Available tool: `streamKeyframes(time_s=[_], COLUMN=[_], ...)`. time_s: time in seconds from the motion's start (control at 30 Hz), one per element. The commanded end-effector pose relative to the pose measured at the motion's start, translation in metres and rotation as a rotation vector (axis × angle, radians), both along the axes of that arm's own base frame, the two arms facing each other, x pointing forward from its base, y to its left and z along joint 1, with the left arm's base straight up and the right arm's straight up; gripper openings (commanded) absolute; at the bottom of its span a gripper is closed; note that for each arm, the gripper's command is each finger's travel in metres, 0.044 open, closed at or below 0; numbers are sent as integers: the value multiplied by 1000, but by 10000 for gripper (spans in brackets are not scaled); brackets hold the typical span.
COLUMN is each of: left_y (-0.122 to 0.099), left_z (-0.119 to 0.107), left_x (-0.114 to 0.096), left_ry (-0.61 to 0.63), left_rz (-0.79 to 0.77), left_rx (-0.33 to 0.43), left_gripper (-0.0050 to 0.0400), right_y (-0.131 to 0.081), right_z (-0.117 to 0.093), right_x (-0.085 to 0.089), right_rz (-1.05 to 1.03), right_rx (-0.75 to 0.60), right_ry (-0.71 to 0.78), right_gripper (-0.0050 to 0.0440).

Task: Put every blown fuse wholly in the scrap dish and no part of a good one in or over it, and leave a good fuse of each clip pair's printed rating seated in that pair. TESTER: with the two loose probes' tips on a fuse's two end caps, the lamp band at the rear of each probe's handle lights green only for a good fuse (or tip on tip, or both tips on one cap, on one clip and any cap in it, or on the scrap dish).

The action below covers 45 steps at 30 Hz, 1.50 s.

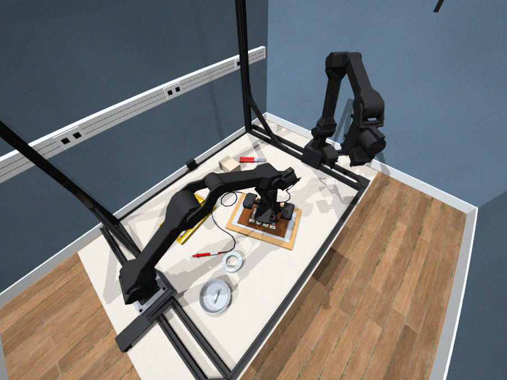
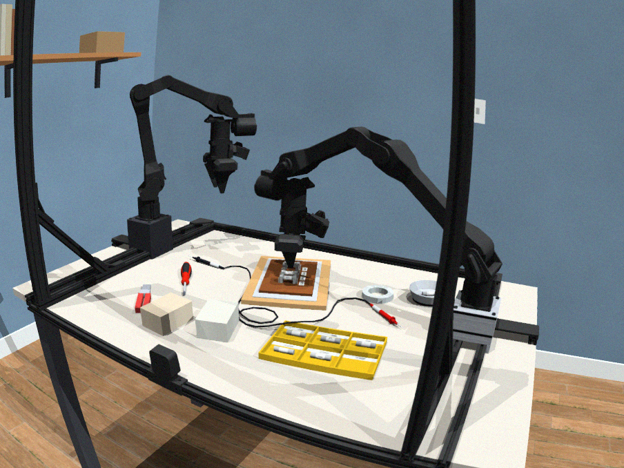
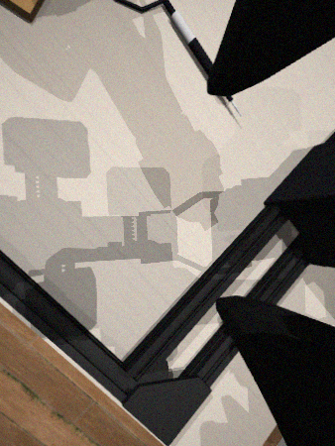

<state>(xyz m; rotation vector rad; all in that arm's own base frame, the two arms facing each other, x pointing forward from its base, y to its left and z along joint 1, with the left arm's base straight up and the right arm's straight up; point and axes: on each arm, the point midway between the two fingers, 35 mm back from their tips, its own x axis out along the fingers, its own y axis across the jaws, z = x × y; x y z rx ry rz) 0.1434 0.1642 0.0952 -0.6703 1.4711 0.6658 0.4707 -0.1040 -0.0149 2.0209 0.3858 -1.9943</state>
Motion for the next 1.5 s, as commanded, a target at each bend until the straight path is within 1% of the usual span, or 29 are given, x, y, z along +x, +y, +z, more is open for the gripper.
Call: streamKeyframes(time_s=[0.0,1.47], left_y=[3,3], left_z=[6,6], left_x=[2,2], left_ry=[-15,-15], left_rz=[0,0], left_rx=[17,17], left_gripper=[400,400], right_y=[0,0], right_z=[-8,-11], right_x=[-3,-5], right_rz=[-1,-1], right_rx=[4,4], right_ry=[10,10], right_gripper=[-50,-50])
